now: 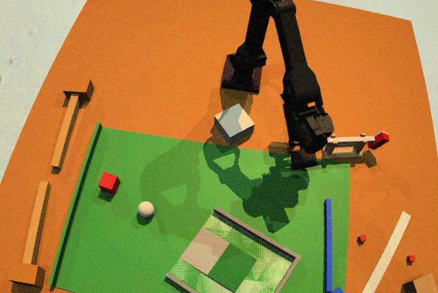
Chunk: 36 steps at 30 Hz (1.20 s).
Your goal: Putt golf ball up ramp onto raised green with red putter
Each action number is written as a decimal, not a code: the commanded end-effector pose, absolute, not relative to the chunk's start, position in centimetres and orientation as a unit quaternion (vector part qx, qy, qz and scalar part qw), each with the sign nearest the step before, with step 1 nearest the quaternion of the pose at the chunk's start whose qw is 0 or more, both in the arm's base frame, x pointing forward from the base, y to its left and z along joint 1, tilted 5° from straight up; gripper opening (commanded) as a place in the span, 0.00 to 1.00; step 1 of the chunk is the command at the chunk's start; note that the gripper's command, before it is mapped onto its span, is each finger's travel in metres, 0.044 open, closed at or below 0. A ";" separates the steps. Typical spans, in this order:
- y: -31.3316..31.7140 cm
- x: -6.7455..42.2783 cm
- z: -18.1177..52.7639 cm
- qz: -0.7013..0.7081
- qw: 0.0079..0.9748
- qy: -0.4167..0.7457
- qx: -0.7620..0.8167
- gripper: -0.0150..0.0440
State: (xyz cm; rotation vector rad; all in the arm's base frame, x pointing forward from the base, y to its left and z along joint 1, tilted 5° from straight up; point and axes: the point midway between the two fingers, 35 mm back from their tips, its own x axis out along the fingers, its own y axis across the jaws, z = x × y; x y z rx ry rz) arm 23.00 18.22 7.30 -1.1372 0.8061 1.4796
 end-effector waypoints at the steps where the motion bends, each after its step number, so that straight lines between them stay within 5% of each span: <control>1: 18.2 22.8 6.9 0.621 0.525 0.341 -0.472 1.00; 16: 18.2 23.0 7.3 0.619 0.526 0.337 -0.476 0.33; 23: 18.2 23.0 7.3 0.619 0.526 0.337 -0.476 0.25; 36: 18.1 23.1 12.1 0.619 0.526 0.338 -0.475 0.25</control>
